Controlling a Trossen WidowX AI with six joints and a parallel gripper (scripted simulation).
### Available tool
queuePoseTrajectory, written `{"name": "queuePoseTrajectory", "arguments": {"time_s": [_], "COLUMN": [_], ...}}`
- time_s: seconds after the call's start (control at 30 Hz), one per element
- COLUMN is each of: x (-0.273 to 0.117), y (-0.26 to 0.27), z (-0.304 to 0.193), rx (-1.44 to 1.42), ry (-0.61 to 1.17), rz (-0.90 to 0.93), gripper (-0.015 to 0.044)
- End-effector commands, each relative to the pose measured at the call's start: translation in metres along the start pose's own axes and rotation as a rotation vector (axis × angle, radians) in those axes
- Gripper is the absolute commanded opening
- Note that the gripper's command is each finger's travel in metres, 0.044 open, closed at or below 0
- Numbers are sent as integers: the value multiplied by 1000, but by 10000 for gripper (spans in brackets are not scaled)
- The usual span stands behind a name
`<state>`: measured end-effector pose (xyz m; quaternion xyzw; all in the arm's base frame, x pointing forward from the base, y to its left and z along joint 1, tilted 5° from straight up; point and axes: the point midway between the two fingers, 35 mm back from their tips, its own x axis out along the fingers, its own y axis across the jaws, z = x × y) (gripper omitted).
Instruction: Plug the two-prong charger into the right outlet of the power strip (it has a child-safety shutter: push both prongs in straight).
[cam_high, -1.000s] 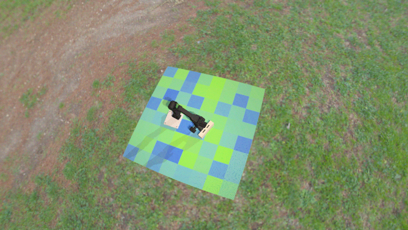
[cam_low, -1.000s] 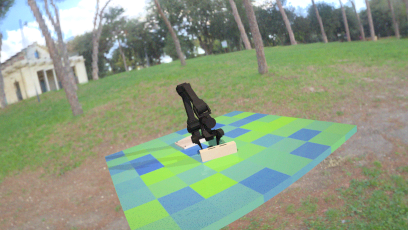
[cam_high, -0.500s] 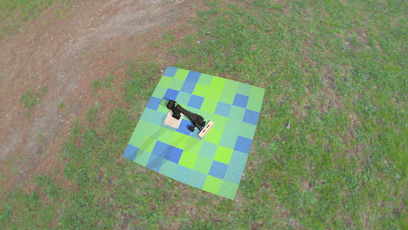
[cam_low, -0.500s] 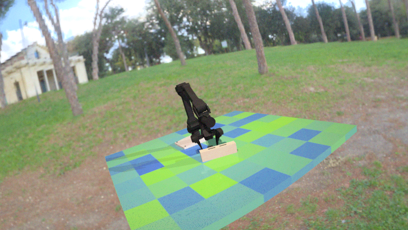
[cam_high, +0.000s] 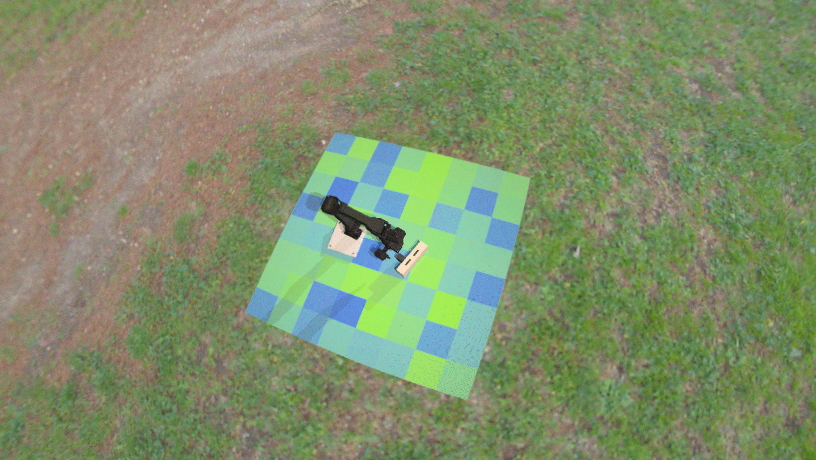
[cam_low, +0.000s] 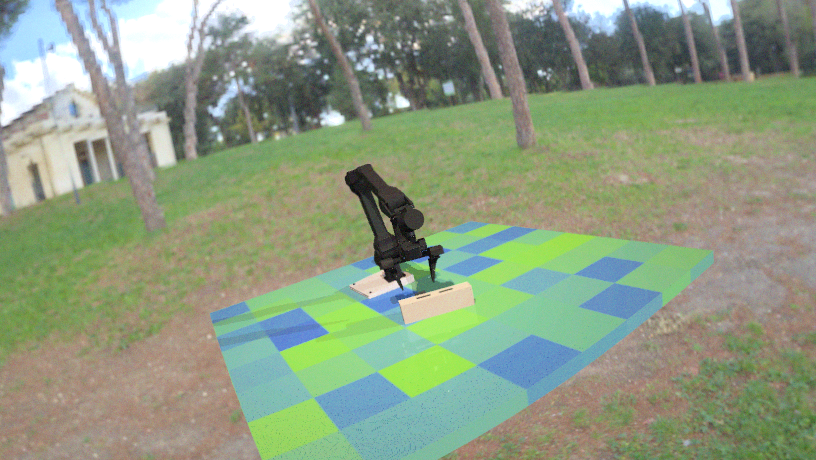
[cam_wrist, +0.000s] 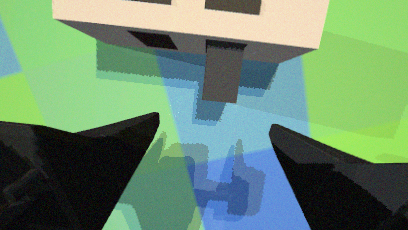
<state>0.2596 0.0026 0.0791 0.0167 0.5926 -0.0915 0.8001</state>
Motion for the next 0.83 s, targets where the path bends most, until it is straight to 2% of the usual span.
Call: {"name": "queuePoseTrajectory", "arguments": {"time_s": [0.0,0.07,0.8], "x": [-30,-35,-35], "y": [-2,-3,-3], "z": [12,14,14], "rx": [15,19,19], "ry": [-245,-284,-284], "rz": [-2,0,0], "gripper": [440,440,440]}}
